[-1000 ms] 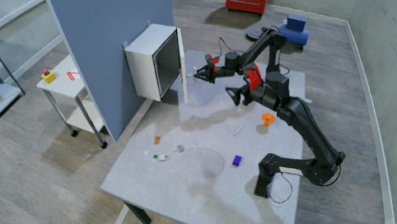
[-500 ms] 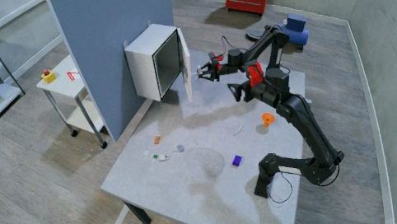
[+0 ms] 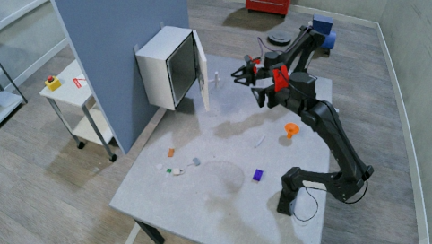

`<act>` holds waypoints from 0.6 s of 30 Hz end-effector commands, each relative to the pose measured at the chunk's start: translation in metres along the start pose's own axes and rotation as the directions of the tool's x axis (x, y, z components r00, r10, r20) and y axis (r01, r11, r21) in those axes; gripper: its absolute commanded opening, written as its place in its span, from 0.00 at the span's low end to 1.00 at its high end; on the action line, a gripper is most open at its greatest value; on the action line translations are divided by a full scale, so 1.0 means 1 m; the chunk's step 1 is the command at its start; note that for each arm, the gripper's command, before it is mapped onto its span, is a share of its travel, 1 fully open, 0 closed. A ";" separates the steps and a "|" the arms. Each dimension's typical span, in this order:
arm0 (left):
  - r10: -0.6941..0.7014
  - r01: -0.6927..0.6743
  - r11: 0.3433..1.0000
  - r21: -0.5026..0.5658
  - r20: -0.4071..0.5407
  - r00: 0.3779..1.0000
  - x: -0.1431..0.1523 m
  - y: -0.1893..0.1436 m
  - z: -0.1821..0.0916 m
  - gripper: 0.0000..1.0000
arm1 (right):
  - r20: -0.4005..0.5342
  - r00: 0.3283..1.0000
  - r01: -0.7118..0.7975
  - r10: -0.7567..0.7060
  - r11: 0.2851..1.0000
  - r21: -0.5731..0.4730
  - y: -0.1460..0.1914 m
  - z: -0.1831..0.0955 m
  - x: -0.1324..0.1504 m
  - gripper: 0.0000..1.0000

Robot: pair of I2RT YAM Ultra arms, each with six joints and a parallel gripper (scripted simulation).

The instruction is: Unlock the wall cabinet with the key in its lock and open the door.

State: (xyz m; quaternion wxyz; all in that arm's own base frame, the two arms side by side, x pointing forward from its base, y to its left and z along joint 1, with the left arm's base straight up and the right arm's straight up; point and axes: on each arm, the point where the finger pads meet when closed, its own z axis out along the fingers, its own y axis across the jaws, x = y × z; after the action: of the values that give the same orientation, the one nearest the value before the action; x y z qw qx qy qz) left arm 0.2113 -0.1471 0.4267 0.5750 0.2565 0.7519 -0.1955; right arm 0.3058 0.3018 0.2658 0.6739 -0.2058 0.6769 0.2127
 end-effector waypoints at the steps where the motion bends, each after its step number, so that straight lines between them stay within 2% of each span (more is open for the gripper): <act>1: 0.005 -0.005 1.000 0.003 0.062 0.998 -0.019 -0.002 -0.007 1.00 | -0.010 1.000 -0.001 0.001 1.000 0.023 -0.005 -0.007 0.000 0.43; 4: 0.001 0.003 1.000 -0.031 0.122 0.992 -0.026 0.005 -0.008 1.00 | 0.014 1.000 -0.005 0.004 1.000 0.020 -0.004 0.000 -0.010 0.43; 7: 0.002 0.008 0.998 -0.056 0.183 0.983 -0.031 0.010 -0.009 1.00 | 0.009 1.000 -0.003 0.002 1.000 0.023 -0.005 0.002 -0.008 0.43; 13: 0.016 0.031 0.992 -0.124 0.358 0.934 -0.037 0.023 -0.019 1.00 | 0.021 1.000 -0.007 0.006 1.000 0.021 -0.004 0.002 -0.013 0.43; 18: 0.022 0.041 0.989 -0.145 0.410 0.912 -0.034 0.027 -0.022 1.00 | -0.006 1.000 0.002 -0.002 1.000 0.018 -0.004 0.001 -0.006 0.43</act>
State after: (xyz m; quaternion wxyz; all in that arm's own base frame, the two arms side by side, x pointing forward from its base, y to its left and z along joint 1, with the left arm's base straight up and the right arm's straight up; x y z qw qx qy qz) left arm 0.2140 -0.1243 0.4449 0.6911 0.1910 0.6706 -0.1900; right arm 0.3059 0.2998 0.2644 0.6729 -0.2041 0.6798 0.2086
